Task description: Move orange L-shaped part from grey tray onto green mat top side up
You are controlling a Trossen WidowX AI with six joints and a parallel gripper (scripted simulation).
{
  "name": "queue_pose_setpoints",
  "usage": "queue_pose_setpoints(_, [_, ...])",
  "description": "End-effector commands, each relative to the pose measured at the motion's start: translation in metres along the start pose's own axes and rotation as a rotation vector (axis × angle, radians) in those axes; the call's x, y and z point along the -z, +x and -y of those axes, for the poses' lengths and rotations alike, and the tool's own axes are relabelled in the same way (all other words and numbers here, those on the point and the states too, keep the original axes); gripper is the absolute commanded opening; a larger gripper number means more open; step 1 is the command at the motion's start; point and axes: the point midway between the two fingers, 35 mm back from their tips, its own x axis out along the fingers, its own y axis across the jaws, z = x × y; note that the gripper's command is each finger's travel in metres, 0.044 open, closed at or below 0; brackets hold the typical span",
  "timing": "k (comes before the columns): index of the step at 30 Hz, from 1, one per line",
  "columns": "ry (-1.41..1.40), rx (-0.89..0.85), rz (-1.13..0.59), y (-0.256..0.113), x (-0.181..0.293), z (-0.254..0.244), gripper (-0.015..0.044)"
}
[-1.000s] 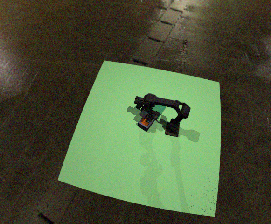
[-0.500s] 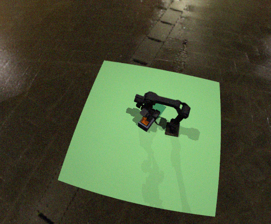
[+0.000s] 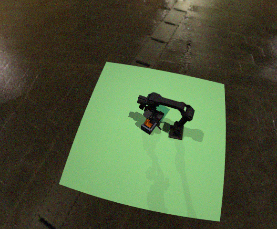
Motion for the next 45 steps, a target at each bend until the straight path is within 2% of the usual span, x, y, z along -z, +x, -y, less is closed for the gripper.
queue_pose_setpoints(1, [-0.002, -0.003, 0.004, -0.001, 0.005, -0.001, 0.0])
queue_pose_setpoints(45, [-0.003, -0.005, -0.01, 0.001, 0.165, -0.015, 0.0])
